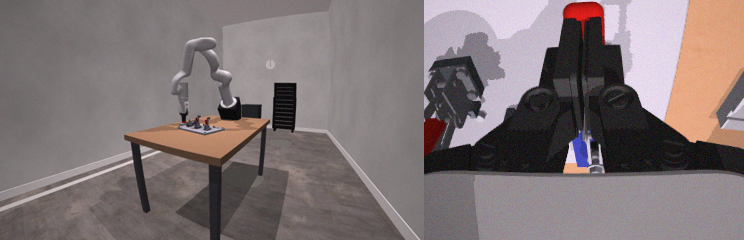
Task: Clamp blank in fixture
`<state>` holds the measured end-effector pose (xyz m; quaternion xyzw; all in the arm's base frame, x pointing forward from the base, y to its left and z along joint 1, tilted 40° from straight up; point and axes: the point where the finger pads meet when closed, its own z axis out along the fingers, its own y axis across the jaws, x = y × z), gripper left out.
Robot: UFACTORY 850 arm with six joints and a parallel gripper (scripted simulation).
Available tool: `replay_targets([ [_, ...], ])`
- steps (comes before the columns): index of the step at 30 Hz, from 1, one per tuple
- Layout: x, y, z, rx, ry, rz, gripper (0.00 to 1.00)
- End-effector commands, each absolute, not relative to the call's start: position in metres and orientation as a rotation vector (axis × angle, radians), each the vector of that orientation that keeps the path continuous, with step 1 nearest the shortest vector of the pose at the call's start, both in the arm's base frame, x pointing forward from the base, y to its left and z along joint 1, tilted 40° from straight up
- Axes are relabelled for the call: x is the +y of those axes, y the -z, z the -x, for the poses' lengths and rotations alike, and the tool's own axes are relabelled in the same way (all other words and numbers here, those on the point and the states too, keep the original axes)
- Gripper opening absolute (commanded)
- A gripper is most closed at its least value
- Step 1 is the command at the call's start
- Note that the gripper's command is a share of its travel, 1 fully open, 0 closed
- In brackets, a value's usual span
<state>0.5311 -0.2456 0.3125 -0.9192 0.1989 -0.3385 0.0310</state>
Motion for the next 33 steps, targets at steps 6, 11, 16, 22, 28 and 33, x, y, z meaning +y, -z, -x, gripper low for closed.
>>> replay_targets([
  [6, -0.2458, -0.3118, -0.5322, 0.613, 1.044, 2.831, 0.00],
  [11, -0.2458, -0.3118, -0.5322, 0.613, 1.044, 2.831, 0.00],
  [16, -0.2459, -0.3110, -0.5328, 0.613, 1.044, 2.831, 0.00],
  [22, -0.2460, -0.3102, -0.5335, 0.613, 1.044, 2.831, 0.00],
  [28, -0.2460, -0.3102, -0.5335, 0.613, 1.044, 2.831, 0.00],
  [33, -0.2460, -0.3098, -0.5338, 0.613, 1.044, 2.831, 0.00],
])
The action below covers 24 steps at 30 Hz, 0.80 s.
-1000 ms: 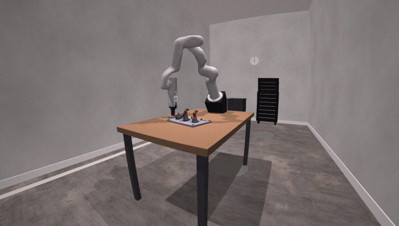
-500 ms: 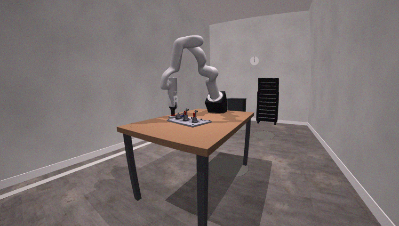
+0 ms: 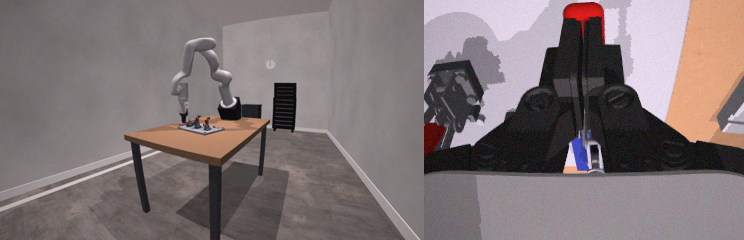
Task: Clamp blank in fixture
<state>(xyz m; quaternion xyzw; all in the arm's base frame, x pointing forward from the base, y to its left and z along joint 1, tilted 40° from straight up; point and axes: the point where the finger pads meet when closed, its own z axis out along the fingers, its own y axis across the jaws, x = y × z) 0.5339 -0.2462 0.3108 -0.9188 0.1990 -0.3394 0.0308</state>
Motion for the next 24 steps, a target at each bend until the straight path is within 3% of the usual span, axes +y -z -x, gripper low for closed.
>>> replay_targets([
  [1, -0.2460, -0.3098, -0.5338, 0.613, 1.044, 2.831, 0.00],
  [24, -0.2459, -0.3115, -0.5325, 0.613, 1.044, 2.831, 0.00],
])
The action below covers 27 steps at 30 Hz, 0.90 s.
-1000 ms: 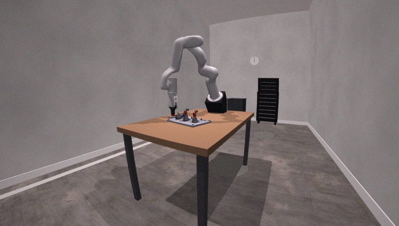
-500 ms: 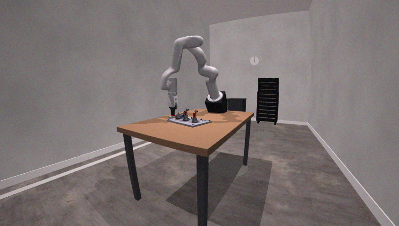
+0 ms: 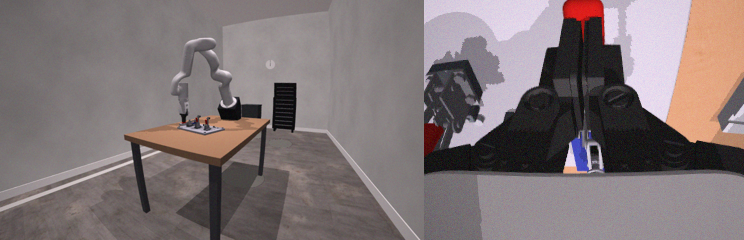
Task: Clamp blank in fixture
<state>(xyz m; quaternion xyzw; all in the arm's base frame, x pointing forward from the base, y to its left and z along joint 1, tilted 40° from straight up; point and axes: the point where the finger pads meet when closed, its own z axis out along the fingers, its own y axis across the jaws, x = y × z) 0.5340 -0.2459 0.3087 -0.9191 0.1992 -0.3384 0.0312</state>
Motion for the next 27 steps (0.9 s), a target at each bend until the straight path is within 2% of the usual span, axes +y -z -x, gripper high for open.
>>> replay_targets([
  [1, -0.246, -0.313, -0.532, 0.613, 1.044, 2.831, 0.00],
  [27, -0.241, -0.362, -0.491, 0.613, 1.044, 2.831, 0.00],
])
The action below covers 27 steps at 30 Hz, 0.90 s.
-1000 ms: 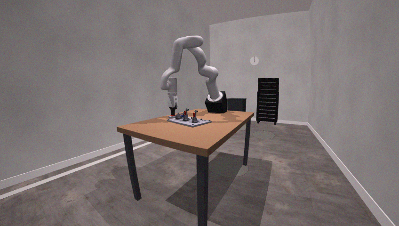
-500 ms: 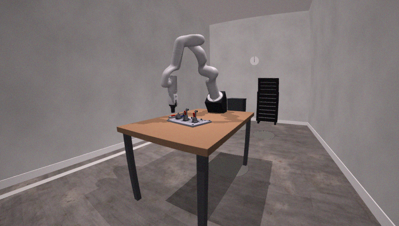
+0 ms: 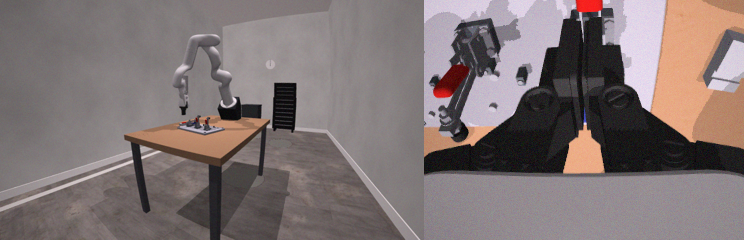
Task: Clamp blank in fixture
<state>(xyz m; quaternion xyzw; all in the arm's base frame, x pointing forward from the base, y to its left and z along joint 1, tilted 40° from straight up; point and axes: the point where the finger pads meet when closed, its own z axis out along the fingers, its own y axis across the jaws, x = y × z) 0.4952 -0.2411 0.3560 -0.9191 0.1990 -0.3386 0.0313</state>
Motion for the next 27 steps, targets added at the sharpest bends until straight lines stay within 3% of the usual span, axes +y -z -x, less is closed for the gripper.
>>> replay_targets([
  [1, -0.2408, -0.3619, -0.4908, 0.613, 1.044, 2.831, 0.00],
  [6, -0.2407, -0.3626, -0.4902, 0.613, 1.044, 2.831, 0.00],
  [7, -0.2407, -0.3626, -0.4902, 0.613, 1.044, 2.831, 1.00],
  [27, -0.2407, -0.3626, -0.4902, 0.613, 1.044, 2.831, 1.00],
])
